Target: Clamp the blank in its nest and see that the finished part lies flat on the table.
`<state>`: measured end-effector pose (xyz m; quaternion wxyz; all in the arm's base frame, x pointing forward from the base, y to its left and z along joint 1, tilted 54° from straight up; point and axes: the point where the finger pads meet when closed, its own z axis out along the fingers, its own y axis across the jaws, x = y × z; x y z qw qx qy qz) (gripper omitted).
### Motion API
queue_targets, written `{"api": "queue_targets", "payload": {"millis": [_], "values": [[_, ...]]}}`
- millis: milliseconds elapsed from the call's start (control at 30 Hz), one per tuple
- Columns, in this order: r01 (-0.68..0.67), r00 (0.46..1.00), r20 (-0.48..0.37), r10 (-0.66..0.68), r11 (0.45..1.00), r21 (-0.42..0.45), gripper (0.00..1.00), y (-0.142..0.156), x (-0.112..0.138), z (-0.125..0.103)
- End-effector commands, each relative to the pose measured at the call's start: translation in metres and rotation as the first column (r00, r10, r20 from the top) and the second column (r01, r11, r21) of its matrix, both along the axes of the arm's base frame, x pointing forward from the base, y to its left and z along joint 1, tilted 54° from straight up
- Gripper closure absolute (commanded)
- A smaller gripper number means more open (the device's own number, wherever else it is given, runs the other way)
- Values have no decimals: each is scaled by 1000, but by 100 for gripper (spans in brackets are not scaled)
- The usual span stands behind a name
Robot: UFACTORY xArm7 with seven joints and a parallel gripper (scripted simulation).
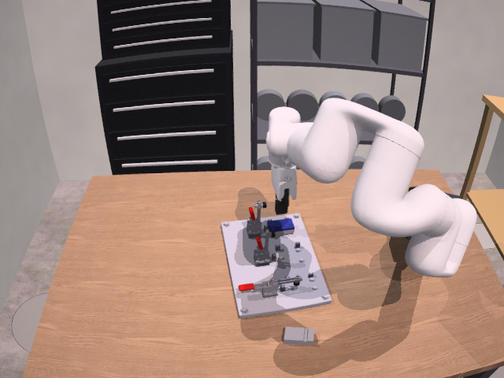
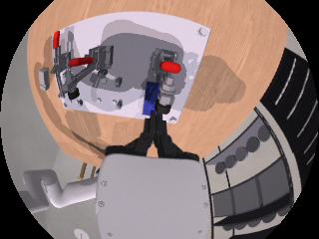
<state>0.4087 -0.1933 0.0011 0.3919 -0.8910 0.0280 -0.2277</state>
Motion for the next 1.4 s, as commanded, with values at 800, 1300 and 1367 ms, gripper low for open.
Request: {"api": "queue_targets", "payload": {"millis": [800,1300,1367], "values": [[4,1000,1,-4,1000,-3,100,15,9,-15],[4,1000,1,-4,1000,-3,100,28,-36,-32],[4,1000,1,-4,1000,-3,100,30,-43,-35]]}}
